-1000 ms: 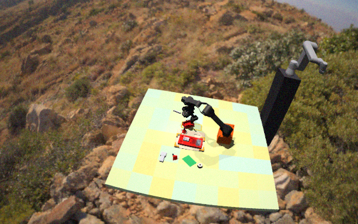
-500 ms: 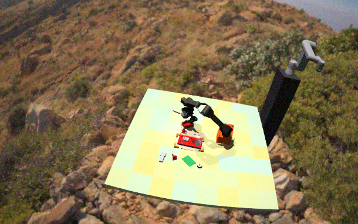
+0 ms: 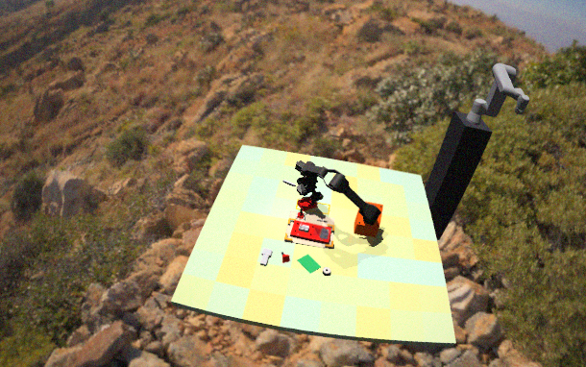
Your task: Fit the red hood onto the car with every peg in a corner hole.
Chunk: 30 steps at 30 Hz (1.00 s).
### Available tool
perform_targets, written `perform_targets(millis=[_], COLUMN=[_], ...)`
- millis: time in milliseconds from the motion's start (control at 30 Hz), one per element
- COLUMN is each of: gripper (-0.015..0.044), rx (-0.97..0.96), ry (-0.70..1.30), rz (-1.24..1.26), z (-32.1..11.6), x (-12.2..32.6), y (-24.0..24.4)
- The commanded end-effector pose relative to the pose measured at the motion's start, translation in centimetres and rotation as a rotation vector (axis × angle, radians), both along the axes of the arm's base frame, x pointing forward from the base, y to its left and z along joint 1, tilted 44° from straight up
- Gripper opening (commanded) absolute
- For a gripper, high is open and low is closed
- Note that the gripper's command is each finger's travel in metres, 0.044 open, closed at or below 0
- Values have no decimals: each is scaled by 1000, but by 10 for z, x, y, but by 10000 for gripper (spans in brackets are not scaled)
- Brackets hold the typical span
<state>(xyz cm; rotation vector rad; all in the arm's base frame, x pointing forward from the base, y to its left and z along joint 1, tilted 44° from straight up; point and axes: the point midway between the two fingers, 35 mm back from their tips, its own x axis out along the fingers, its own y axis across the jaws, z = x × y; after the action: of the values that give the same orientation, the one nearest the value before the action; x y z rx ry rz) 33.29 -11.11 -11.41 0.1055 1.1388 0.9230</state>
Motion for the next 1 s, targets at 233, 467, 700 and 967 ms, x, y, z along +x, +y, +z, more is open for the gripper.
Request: perform_targets(millis=[233,467,700,967], gripper=[440,440,440,440], rx=[7,7,7,7], ry=[6,6,6,6], rz=[-6,-6,-6,-6], z=[-4,-7,-9,-12], x=[-1,0,0,0], y=[4,7,9,12])
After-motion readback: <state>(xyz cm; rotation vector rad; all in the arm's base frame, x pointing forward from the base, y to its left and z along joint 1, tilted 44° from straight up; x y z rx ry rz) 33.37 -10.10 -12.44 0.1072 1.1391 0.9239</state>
